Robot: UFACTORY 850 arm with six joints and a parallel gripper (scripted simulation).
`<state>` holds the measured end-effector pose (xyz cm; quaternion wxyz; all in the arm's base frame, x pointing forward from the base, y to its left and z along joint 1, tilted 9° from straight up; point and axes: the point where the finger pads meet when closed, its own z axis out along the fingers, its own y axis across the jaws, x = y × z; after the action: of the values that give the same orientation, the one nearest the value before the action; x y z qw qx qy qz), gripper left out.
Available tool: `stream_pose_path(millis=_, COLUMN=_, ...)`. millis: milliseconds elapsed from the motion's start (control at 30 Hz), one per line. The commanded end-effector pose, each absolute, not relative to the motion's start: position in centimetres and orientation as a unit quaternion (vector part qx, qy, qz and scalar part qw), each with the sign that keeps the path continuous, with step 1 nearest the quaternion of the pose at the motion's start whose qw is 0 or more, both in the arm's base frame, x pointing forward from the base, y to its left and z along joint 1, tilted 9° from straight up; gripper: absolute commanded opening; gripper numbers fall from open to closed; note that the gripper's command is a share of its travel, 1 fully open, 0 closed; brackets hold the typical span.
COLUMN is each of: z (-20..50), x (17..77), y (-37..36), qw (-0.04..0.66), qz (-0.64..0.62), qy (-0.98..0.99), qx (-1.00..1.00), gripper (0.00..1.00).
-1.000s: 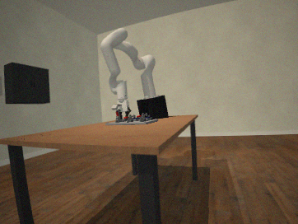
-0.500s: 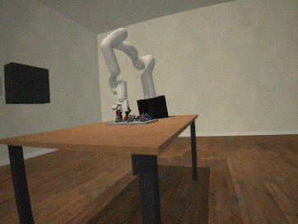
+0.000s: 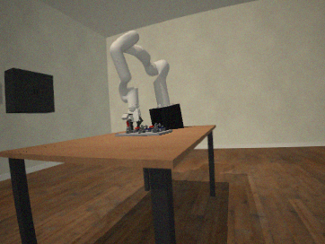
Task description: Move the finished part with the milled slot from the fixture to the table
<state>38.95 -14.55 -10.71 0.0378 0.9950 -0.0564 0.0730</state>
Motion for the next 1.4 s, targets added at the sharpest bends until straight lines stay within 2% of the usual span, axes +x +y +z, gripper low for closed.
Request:
stream_pose_path(millis=0, z=-10.6, x=39.0, y=-14.6, qw=0.038, qz=0.073, qy=-0.056, qx=0.995, gripper=0.00)
stream_pose_path(millis=1367, z=-7.6, x=38.6, y=-14.3, qw=0.038, qz=0.073, qy=-0.056, qx=0.995, gripper=0.00)
